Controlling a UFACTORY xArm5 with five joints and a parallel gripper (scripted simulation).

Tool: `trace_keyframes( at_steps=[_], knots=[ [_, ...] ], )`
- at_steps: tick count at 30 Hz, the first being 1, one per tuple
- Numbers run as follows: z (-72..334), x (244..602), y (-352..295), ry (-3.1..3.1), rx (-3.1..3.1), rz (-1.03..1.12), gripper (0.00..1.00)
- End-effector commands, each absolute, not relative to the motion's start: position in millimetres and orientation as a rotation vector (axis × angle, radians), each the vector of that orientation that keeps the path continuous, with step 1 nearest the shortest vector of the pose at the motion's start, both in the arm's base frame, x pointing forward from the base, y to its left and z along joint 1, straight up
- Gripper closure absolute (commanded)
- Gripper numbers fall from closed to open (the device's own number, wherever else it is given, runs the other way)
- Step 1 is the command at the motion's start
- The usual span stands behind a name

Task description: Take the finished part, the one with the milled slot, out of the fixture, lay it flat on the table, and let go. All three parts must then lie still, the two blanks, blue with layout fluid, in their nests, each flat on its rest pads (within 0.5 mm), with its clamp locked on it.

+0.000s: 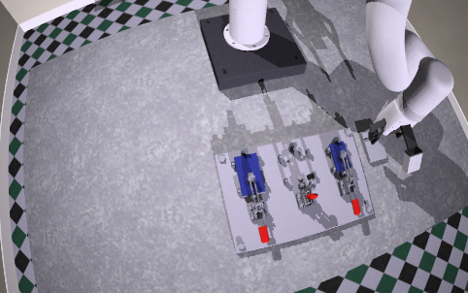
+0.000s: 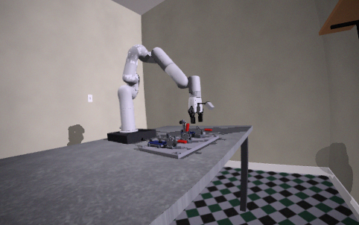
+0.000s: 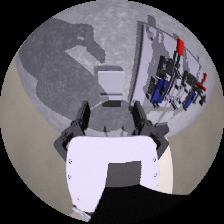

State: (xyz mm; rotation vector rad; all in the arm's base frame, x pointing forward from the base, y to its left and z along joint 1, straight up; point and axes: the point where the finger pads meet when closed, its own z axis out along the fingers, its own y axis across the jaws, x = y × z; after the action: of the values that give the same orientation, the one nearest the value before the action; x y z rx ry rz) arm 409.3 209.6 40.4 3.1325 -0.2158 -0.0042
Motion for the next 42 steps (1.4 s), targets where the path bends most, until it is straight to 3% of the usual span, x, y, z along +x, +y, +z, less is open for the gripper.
trace_keyframes(
  at_steps=[1,42],
  knots=[
    [59,410,210,-0.216,3.134,-0.001,0.05],
    [83,410,210,-0.216,3.134,0.0,0.05]
  ],
)
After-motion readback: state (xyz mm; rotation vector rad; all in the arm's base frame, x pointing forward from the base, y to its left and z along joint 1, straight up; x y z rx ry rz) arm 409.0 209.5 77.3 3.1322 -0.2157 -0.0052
